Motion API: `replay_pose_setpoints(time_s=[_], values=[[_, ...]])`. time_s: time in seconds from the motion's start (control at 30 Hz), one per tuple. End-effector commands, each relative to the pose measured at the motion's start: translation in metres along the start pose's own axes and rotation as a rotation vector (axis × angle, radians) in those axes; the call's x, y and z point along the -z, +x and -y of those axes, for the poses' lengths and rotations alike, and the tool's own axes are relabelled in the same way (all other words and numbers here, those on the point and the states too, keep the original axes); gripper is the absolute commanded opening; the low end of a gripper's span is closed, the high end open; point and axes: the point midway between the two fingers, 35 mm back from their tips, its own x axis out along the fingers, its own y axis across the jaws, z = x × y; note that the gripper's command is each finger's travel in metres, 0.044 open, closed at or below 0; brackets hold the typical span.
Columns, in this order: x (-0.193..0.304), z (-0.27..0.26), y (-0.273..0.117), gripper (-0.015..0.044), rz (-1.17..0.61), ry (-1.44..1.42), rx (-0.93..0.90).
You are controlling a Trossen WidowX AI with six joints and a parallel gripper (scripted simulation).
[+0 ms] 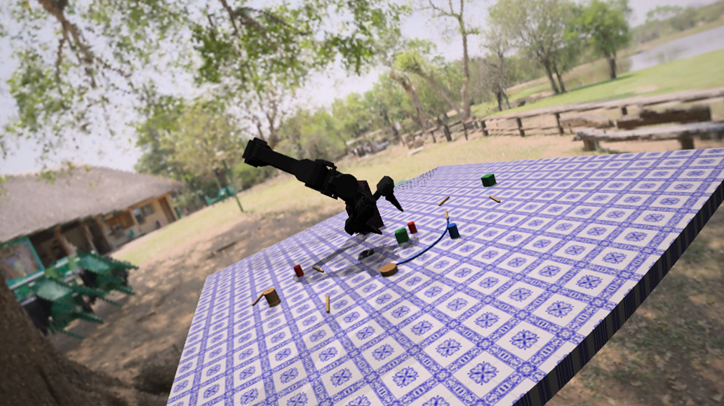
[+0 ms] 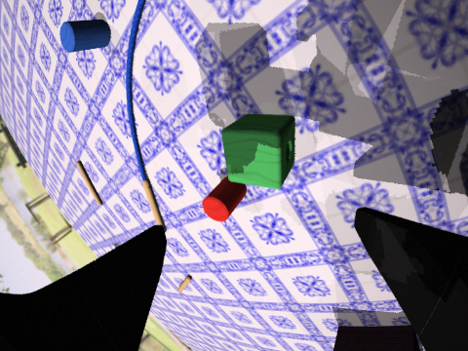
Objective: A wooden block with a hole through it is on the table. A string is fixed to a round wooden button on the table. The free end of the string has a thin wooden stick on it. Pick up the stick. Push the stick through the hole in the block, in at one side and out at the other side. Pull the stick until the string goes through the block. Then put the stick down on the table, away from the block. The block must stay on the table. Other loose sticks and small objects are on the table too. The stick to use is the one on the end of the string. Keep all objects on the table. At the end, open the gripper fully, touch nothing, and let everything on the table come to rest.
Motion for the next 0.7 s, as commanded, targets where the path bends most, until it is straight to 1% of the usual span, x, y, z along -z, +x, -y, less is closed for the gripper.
replay_pose_setpoints(time_s=[0.0,0.2,0.4,0.67], values=[[-0.006,-0.015,0.006,0.0440,-0.126,-1.099,0.302],[-0.009,-0.024,0.005,0.0440,-0.239,-1.558,0.418],[-0.012,-0.034,0.004,0.0440,-0.391,-1.992,0.516],[-0.012,-0.035,0.004,0.0440,-0.406,-2.028,0.524]])
